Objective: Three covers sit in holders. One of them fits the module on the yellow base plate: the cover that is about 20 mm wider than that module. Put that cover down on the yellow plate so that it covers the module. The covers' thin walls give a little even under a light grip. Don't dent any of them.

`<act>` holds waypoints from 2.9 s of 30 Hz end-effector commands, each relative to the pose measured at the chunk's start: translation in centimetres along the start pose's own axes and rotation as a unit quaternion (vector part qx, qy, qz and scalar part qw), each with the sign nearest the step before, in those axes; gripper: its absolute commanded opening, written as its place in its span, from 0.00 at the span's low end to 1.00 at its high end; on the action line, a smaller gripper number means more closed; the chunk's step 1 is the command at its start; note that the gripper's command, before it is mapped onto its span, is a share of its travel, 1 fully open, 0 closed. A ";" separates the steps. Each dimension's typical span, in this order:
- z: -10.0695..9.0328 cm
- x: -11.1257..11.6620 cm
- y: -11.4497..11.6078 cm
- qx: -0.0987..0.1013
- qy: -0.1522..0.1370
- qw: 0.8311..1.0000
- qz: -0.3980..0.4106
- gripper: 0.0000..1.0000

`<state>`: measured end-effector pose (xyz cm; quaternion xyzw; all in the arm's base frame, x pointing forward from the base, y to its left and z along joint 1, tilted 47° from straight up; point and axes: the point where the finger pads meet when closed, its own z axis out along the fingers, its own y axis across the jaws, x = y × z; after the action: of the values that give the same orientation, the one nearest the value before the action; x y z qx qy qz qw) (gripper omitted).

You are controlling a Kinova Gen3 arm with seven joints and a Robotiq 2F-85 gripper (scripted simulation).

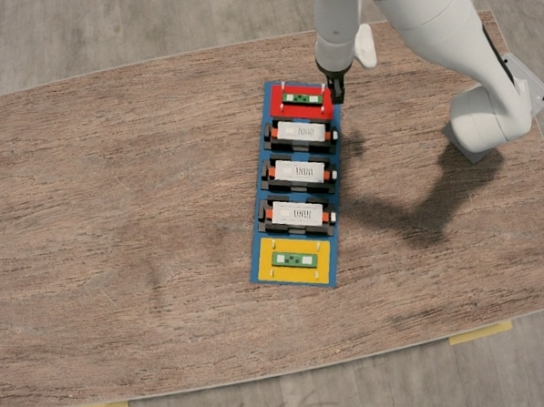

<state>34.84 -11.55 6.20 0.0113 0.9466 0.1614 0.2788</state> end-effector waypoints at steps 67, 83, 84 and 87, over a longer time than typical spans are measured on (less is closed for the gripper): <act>-10.4 -2.6 15.3 -0.079 -0.043 0.993 0.081 1.00; -7.6 -4.8 20.1 -0.080 -0.043 0.993 0.081 1.00; -7.6 -4.8 20.1 -0.080 -0.043 0.993 0.081 1.00; -7.6 -4.8 20.1 -0.080 -0.043 0.993 0.081 1.00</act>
<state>33.08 4.58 21.39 0.0688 0.9138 0.2591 0.3052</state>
